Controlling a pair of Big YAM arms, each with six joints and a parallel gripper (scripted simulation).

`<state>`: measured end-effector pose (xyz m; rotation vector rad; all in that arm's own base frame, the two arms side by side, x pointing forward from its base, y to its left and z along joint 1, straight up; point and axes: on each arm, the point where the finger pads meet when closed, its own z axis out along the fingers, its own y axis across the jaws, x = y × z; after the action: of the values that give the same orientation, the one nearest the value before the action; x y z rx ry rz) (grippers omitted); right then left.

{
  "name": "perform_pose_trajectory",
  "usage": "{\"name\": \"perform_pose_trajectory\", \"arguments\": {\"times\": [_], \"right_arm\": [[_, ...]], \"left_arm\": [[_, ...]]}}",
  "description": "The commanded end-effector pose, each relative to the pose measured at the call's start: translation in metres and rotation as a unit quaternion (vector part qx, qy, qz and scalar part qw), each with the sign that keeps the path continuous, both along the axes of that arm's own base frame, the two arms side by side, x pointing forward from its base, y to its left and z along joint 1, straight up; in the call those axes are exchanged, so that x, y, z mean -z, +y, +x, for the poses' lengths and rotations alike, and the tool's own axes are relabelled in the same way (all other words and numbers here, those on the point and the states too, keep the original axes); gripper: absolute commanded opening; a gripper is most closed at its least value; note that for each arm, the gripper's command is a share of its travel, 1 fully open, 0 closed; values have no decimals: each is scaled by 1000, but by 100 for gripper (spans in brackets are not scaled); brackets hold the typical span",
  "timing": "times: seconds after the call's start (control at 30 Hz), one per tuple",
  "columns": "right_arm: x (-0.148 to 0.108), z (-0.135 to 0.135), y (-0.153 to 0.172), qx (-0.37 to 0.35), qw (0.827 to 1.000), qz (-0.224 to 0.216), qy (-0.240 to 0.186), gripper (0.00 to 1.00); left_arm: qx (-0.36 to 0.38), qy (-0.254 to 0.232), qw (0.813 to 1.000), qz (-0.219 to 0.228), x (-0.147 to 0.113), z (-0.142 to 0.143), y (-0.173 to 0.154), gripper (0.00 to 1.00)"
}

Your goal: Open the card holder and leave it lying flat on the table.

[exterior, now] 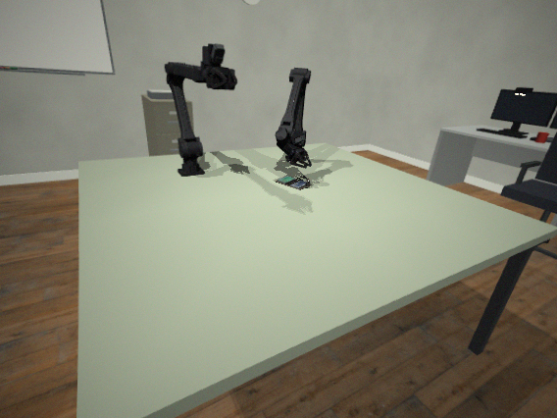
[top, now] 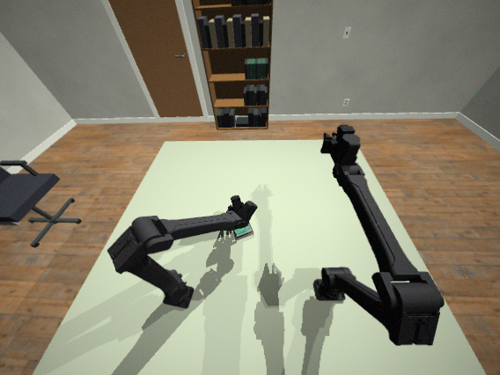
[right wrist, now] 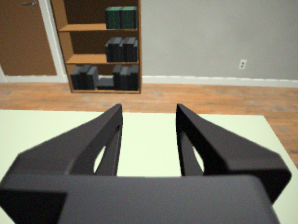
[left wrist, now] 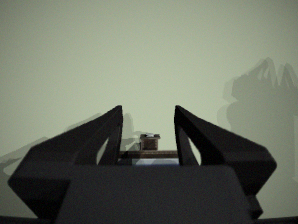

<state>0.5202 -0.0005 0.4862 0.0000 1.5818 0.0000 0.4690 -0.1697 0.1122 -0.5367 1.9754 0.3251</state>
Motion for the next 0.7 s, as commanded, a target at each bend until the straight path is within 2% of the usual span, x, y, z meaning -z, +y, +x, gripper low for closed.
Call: {"name": "perform_pose_trajectory", "arguments": {"times": [0.0, 0.27, 0.43, 0.5, 0.53, 0.57, 0.67], "right_arm": [[-20, 1, 0, 0, 1000, 0, -17, 36], [-20, 1, 0, 0, 1000, 0, -17, 36], [-20, 1, 0, 0, 1000, 0, -17, 36], [-20, 1, 0, 0, 1000, 0, -17, 36], [-20, 1, 0, 0, 1000, 0, -17, 36], [-20, 1, 0, 0, 1000, 0, -17, 36], [-20, 1, 0, 0, 1000, 0, -17, 36]], "left_arm": [[3, -37, 999, -25, -39, 27, -11, 43], [27, -35, 998, -36, -70, 51, 8, 43], [55, -50, 996, -45, -115, 72, 28, 43], [55, -50, 996, -45, -115, 72, 28, 43], [63, -35, 997, -40, -105, 72, 32, 43], [70, -51, 995, -44, -126, 80, 37, 43], [97, -69, 992, -45, -162, 89, 53, 43]]}}
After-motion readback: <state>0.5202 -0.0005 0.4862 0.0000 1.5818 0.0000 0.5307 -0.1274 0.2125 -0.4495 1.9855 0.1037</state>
